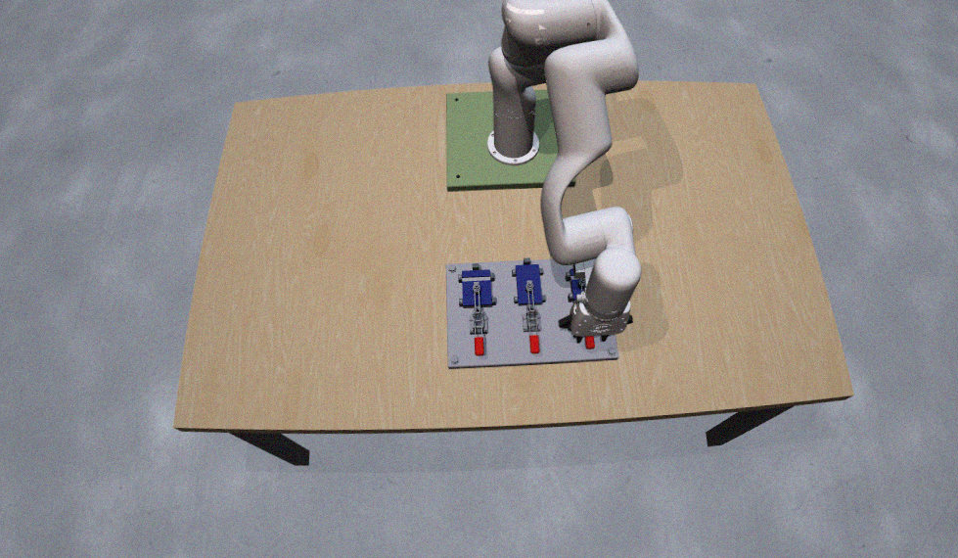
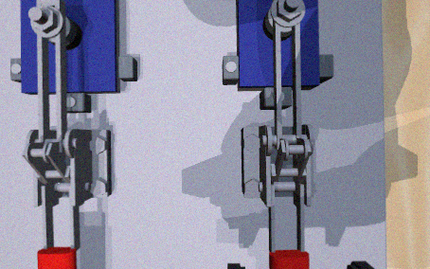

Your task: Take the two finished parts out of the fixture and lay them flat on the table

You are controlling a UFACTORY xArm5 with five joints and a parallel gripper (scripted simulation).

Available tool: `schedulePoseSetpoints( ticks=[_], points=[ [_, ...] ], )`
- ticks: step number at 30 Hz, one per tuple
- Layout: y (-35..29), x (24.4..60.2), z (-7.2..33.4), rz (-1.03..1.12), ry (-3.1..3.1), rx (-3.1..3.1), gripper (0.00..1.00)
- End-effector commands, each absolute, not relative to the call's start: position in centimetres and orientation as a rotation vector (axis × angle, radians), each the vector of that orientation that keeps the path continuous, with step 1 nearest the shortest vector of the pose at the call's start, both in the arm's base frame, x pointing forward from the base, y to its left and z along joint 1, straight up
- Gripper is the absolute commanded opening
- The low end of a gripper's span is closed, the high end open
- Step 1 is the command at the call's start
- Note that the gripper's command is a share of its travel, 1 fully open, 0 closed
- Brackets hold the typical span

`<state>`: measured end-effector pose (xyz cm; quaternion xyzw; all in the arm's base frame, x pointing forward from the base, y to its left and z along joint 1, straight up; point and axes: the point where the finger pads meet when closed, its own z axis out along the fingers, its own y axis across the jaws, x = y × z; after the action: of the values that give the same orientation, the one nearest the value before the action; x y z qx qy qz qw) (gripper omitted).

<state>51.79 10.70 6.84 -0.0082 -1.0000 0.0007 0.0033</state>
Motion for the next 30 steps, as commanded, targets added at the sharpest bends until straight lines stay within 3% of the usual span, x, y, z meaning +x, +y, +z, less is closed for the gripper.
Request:
schedulePoseSetpoints(
  ticks=[1, 30],
  points=[
    [10.7, 52.0, 6.6, 0.0, -3.141, -0.026, 0.48],
    [10.7, 52.1, 5.4, 0.0, -3.141, -0.026, 0.48]
  ],
)
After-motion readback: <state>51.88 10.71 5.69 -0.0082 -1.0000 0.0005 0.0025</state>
